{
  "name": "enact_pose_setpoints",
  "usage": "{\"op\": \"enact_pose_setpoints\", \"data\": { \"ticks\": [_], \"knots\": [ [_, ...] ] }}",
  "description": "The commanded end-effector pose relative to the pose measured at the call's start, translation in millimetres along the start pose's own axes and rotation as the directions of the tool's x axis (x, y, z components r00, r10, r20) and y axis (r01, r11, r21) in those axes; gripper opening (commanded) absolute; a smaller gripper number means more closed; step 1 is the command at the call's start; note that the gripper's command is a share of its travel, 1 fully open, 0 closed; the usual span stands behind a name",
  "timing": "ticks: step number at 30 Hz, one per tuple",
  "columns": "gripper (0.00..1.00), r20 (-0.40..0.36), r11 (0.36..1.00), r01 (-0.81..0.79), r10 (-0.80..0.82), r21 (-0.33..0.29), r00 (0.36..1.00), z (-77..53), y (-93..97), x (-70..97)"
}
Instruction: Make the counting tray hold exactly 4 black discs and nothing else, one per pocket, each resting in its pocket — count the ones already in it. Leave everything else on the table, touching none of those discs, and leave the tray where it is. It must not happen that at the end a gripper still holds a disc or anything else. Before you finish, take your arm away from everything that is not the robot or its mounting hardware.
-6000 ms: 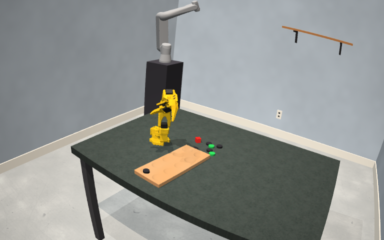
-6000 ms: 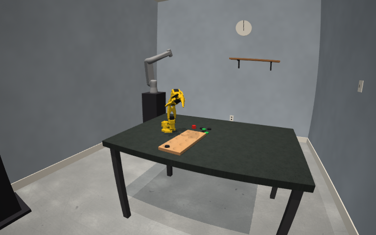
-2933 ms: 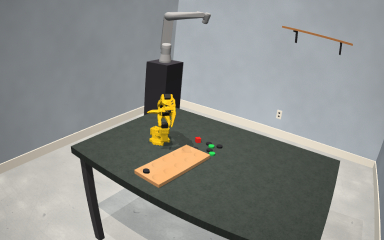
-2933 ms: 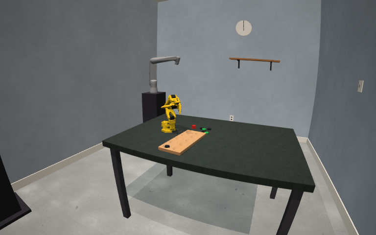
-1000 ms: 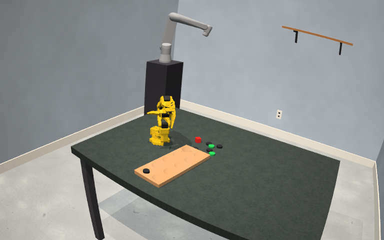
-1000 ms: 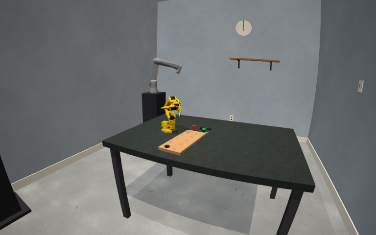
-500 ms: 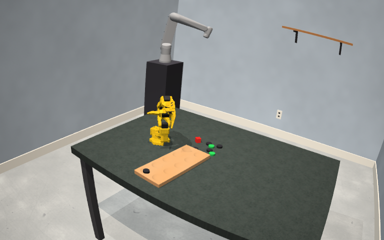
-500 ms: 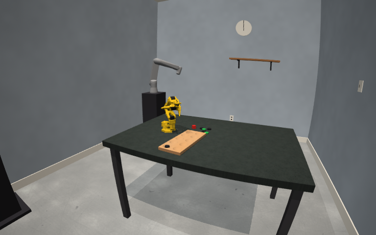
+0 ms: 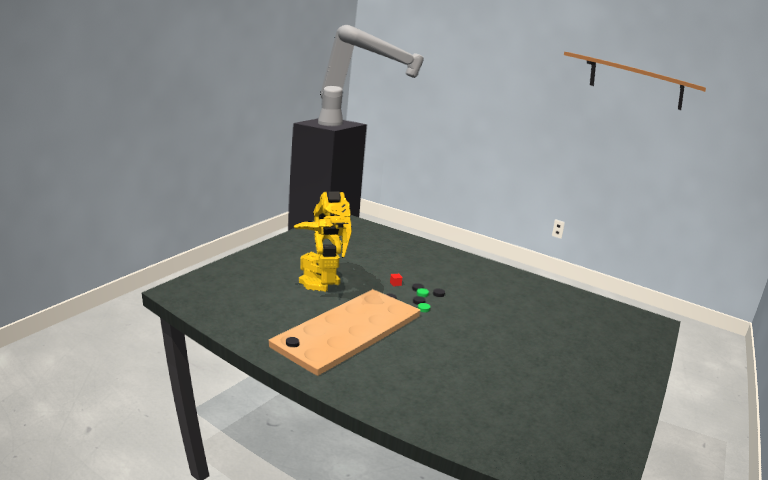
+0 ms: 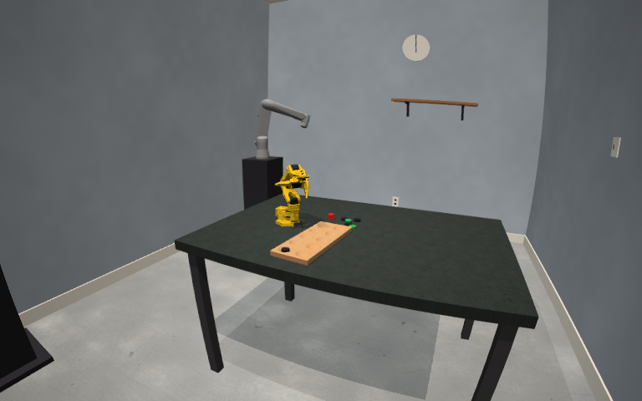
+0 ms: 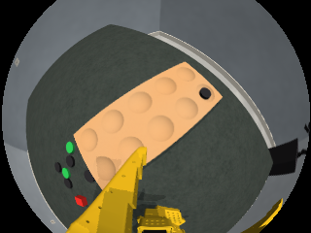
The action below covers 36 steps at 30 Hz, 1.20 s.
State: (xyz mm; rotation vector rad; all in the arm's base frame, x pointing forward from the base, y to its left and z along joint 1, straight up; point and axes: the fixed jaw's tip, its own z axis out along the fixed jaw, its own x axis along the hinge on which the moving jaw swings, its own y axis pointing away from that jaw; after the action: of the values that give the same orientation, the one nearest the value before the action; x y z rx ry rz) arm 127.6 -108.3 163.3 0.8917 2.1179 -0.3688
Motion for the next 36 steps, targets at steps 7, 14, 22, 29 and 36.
{"op": "enact_pose_setpoints", "data": {
  "ticks": [7, 14, 22, 29, 36],
  "knots": [
    [1.00, 0.037, 1.000, 0.003, -0.003, -0.005, 0.999, -3.9, 0.8, -6.8],
    [1.00, 0.000, 1.000, 0.009, -0.009, -0.010, 1.000, -0.9, 2.2, -2.9],
    [1.00, -0.140, 0.999, 0.032, -0.035, -0.030, 0.990, 9.2, 7.3, 12.6],
    [1.00, -0.260, 0.997, 0.052, -0.063, -0.048, 0.963, 16.0, 11.5, 27.0],
    [1.00, -0.416, 0.994, 0.082, -0.105, -0.073, 0.904, 21.9, 16.5, 47.0]
  ]
}}
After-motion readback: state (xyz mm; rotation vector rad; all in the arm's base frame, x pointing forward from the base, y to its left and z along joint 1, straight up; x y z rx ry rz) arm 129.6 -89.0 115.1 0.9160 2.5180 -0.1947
